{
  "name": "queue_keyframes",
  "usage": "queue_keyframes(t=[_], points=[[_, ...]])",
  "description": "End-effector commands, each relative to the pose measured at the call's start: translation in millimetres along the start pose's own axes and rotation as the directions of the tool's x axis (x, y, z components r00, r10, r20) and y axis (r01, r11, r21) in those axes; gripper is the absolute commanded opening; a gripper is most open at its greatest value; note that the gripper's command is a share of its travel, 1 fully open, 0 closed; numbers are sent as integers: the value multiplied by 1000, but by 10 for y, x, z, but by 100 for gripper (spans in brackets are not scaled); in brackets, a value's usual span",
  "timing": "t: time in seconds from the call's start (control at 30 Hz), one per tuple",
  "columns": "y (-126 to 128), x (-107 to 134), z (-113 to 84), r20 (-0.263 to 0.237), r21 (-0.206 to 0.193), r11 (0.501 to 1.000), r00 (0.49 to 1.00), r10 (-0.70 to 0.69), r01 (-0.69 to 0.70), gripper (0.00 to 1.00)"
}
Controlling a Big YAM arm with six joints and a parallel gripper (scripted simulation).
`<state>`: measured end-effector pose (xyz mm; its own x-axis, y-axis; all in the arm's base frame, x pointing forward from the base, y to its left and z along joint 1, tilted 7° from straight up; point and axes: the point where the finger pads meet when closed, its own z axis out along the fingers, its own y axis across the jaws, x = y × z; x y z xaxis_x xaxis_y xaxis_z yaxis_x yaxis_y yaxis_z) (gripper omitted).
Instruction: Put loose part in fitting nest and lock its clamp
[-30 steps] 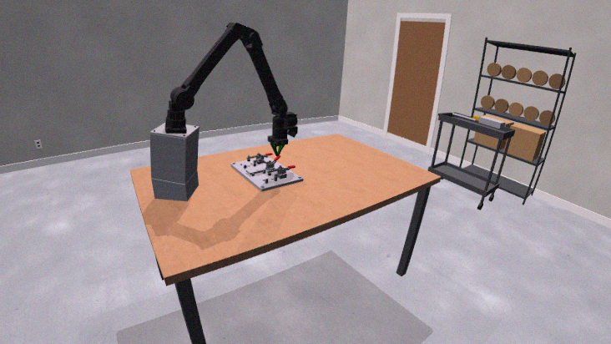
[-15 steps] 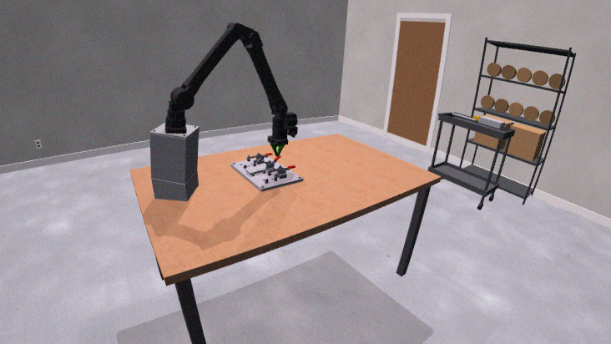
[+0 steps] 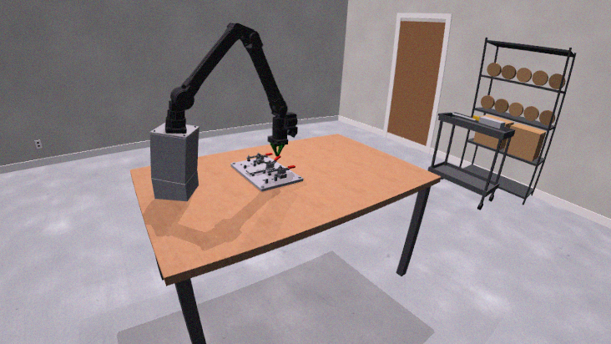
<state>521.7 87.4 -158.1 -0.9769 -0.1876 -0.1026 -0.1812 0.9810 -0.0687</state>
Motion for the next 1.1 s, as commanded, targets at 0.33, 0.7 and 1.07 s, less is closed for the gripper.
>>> queue_keyframes(t=[0.33,0.7,1.07], points=[[26,-79,92,5,0,1000,1000,2,-2,0],[26,-79,92,5,0,1000,1000,2,-2,0],[23,-110,94,14,0,1000,1000,2,-2,0]])
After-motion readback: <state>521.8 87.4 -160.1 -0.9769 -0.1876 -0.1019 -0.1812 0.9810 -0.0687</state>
